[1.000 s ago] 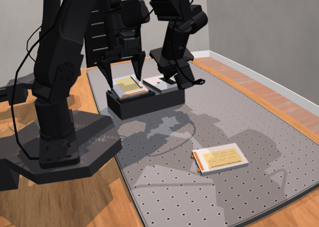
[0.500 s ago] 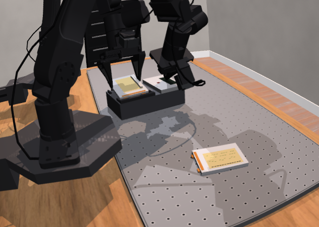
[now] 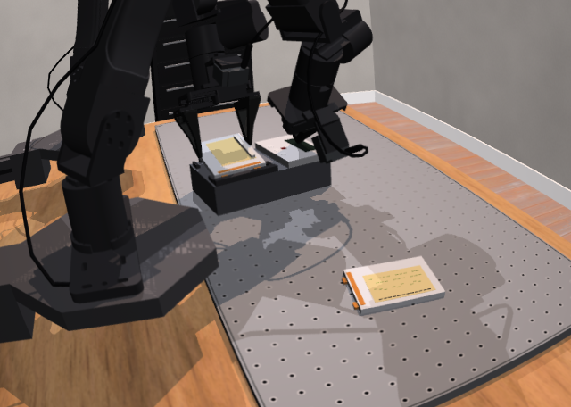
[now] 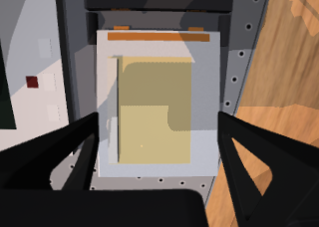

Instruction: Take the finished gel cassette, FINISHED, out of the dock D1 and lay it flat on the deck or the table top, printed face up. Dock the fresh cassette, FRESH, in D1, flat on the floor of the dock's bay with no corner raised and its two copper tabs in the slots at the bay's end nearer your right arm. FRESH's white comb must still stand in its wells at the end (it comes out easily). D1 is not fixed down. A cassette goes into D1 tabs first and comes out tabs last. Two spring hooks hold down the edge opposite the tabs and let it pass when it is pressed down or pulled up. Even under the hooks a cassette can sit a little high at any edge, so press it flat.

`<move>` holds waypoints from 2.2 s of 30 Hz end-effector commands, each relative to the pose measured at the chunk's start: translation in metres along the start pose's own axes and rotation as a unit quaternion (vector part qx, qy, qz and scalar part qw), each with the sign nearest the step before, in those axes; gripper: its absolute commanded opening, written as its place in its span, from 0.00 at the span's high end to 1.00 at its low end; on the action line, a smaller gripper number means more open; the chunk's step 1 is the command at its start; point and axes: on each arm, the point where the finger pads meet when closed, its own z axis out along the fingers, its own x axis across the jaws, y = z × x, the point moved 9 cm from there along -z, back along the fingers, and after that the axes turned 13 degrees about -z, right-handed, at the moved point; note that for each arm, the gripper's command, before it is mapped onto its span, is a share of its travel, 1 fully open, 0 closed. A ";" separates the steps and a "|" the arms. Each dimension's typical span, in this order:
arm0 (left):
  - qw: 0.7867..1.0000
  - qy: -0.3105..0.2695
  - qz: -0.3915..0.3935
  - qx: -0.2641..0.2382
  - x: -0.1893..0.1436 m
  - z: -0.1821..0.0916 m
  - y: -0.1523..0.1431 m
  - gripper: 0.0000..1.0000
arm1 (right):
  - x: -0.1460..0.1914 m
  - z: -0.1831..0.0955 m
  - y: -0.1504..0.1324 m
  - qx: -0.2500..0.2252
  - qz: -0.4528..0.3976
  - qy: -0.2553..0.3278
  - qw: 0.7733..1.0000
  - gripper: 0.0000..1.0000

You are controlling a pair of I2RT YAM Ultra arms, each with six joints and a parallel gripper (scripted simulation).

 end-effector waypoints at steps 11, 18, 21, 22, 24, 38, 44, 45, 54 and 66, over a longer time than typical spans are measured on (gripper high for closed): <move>1.000 0.002 0.002 -0.006 0.001 -0.002 0.003 1.00 | -0.038 0.017 0.035 -0.071 0.041 -0.057 0.995 1.00; 1.000 0.002 0.002 -0.006 0.001 -0.002 0.003 1.00 | -0.040 0.018 0.037 -0.071 0.041 -0.057 0.995 1.00; 1.000 0.002 0.002 -0.006 0.001 -0.002 0.003 1.00 | -0.041 0.018 0.037 -0.071 0.041 -0.057 0.995 1.00; 1.000 0.002 0.002 -0.006 0.001 -0.002 0.003 1.00 | -0.041 0.018 0.037 -0.071 0.041 -0.057 0.995 1.00; 1.000 0.002 0.002 -0.006 0.001 -0.002 0.003 1.00 | -0.042 0.018 0.038 -0.071 0.041 -0.057 0.995 1.00; 1.000 0.002 0.002 -0.006 0.001 -0.002 0.003 1.00 | -0.045 0.017 0.038 -0.071 0.041 -0.057 0.995 1.00; 1.000 0.002 0.002 -0.006 0.001 -0.002 0.003 1.00 | -0.045 0.017 0.038 -0.071 0.041 -0.057 0.995 1.00; 1.000 0.002 0.002 -0.006 0.001 -0.002 0.003 1.00 | -0.045 0.017 0.038 -0.071 0.041 -0.057 0.995 1.00; 1.000 0.002 0.002 -0.006 0.001 -0.002 0.003 1.00 | -0.046 0.017 0.037 -0.071 0.041 -0.057 0.995 1.00; 1.000 0.002 0.002 -0.006 0.001 -0.002 0.003 1.00 | -0.046 0.017 0.037 -0.071 0.041 -0.057 0.995 1.00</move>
